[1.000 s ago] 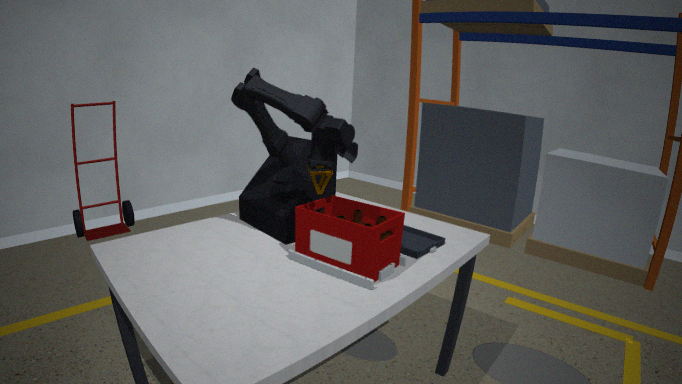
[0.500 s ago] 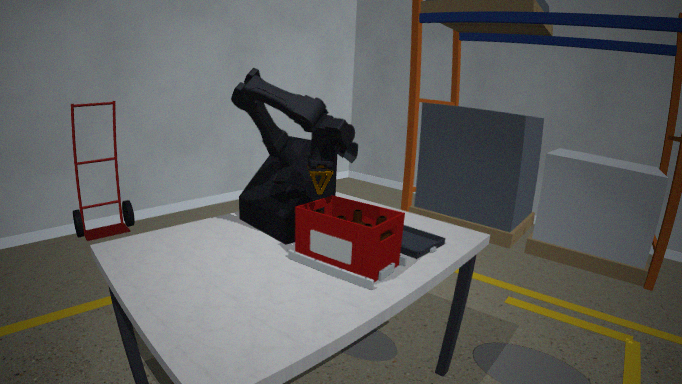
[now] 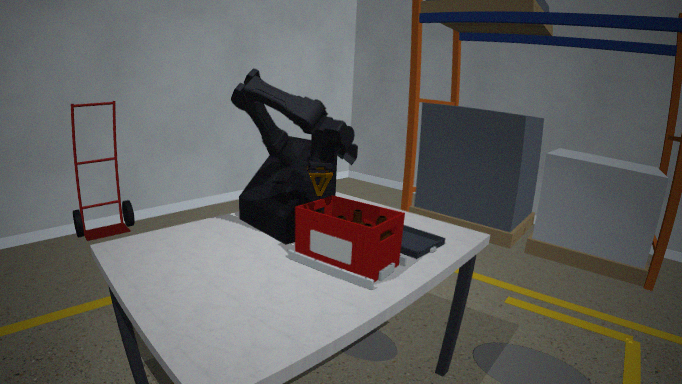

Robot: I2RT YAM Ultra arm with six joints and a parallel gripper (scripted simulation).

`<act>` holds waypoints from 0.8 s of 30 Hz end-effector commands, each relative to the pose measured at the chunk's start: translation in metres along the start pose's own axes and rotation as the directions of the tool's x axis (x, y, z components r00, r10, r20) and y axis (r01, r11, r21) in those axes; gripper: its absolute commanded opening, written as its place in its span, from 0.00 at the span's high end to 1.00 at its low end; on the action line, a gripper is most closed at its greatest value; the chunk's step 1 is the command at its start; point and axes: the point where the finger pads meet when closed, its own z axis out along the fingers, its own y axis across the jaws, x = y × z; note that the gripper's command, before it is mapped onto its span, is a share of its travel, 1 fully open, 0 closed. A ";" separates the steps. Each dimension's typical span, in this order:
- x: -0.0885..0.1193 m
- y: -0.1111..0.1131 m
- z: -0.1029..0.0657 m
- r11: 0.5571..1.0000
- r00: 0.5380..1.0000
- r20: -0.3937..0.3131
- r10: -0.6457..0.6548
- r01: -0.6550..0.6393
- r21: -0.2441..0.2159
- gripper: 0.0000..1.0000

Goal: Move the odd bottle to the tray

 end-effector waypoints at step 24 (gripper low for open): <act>-0.006 -0.006 0.017 0.999 0.999 0.032 0.005 -0.006 0.032 0.39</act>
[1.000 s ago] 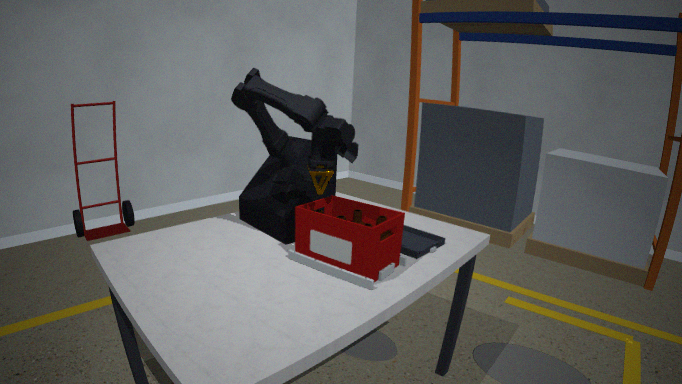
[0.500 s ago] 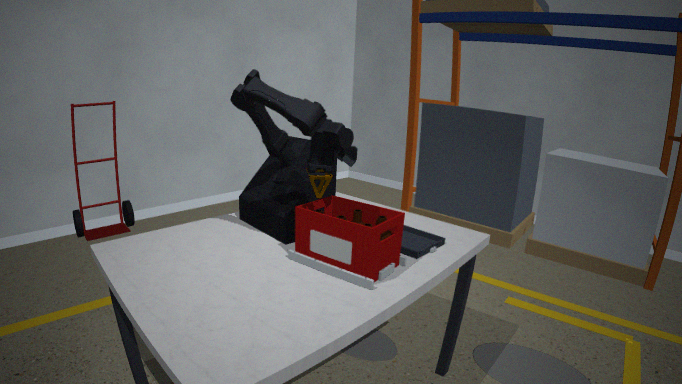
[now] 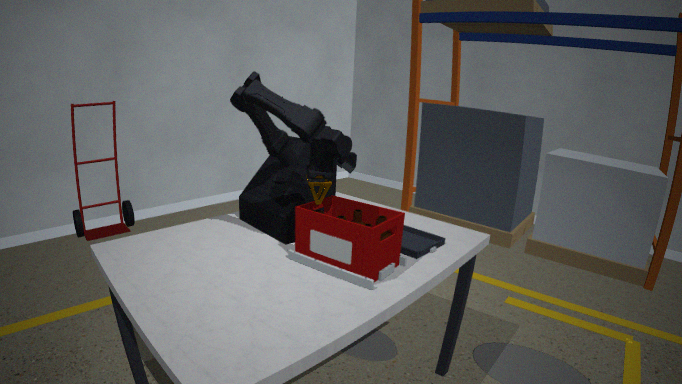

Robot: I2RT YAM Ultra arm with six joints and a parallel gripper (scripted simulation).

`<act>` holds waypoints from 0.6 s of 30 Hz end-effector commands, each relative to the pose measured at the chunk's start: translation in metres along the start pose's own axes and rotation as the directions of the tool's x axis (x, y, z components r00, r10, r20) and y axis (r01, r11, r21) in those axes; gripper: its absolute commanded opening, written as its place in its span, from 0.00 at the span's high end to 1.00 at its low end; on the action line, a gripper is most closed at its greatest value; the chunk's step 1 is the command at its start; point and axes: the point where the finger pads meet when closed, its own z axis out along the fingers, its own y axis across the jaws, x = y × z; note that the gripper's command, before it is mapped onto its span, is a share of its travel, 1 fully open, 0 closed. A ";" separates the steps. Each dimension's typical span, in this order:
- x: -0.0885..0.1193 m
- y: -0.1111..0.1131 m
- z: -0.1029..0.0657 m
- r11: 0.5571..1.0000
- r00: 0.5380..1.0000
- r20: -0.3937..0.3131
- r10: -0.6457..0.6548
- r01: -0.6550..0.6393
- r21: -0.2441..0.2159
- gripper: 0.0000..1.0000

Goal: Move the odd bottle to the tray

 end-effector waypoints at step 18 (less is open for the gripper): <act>-0.009 -0.004 0.008 1.000 1.000 0.028 -0.003 0.003 0.026 0.39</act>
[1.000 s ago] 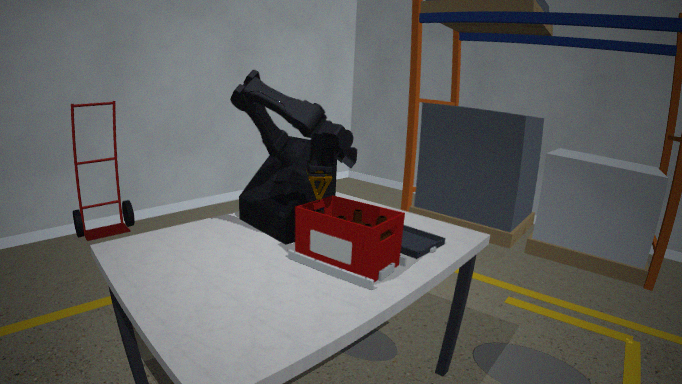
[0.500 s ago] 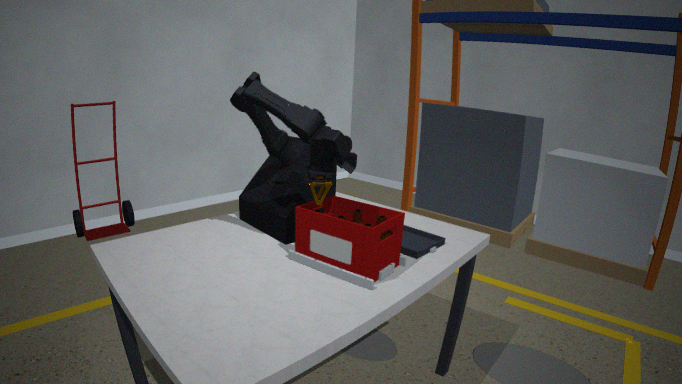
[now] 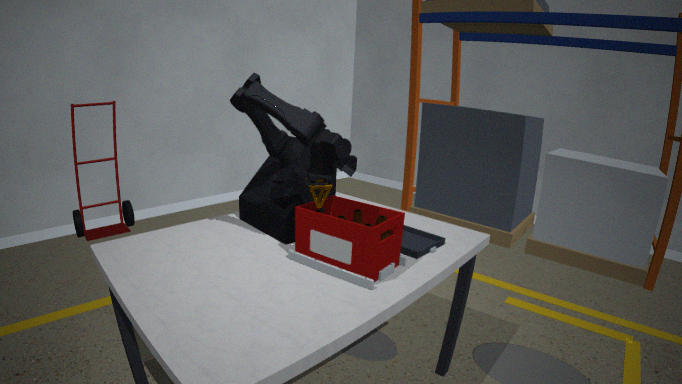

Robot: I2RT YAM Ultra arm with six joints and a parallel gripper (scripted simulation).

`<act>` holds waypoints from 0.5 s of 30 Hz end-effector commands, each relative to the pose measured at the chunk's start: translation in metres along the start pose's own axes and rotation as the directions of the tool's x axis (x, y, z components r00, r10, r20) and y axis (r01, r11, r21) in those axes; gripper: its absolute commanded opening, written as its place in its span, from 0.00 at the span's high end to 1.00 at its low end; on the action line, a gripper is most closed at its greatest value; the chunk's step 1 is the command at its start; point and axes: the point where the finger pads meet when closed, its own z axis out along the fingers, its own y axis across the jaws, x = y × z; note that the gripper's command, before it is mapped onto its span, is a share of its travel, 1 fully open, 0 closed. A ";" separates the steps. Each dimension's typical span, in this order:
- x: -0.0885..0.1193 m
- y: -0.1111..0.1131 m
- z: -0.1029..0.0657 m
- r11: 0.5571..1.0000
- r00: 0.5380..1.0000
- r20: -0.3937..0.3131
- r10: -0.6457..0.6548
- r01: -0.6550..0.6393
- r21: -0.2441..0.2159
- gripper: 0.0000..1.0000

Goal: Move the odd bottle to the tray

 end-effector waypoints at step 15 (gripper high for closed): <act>-0.006 0.001 0.000 1.000 1.000 0.015 -0.006 0.006 0.006 0.39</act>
